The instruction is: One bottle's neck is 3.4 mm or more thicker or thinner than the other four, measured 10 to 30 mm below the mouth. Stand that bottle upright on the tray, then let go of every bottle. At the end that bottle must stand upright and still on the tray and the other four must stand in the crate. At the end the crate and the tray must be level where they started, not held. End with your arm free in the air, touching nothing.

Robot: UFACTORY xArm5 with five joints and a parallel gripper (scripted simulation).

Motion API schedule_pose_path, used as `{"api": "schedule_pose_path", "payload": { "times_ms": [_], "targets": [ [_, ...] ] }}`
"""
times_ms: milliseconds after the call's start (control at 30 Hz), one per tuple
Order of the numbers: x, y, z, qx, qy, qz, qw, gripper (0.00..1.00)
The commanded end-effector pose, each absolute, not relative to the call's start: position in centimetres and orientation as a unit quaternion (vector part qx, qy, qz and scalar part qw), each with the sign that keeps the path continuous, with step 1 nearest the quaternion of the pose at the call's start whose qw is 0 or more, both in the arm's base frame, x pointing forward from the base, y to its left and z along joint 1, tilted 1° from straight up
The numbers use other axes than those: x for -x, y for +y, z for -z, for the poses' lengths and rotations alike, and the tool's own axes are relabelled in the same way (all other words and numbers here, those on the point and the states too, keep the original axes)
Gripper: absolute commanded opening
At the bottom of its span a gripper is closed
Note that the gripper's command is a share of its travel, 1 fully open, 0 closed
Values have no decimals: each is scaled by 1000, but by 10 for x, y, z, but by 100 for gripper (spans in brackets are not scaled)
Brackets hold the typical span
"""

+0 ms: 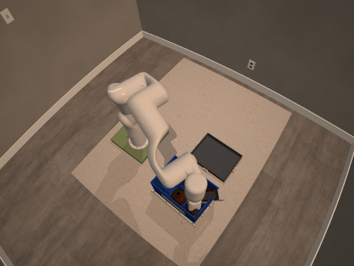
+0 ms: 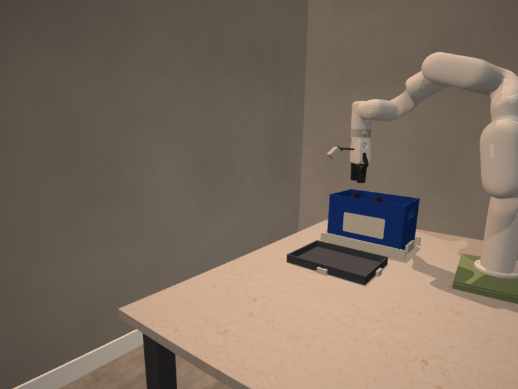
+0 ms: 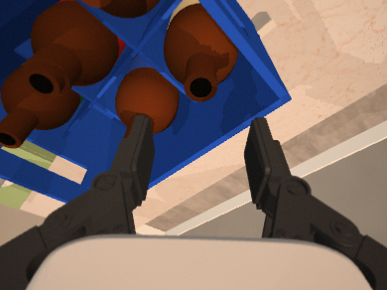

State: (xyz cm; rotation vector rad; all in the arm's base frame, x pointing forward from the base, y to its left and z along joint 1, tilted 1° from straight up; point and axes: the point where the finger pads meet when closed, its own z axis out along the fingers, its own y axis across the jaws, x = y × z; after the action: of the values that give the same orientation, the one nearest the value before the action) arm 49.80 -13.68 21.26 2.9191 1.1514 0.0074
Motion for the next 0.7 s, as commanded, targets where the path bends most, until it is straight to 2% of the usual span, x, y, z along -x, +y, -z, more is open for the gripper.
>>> {"api": "schedule_pose_path", "payload": {
  "times_ms": [0, 267, 300, 667],
  "targets": [
    [-499, -137, -221, -930, 367, -4, 3, 65],
    [-499, -137, -223, -930, 367, -4, 3, 65],
    [-499, -137, -223, -930, 367, -4, 3, 0],
    [-499, -137, -223, -930, 367, -4, 3, 0]
  ]
}}
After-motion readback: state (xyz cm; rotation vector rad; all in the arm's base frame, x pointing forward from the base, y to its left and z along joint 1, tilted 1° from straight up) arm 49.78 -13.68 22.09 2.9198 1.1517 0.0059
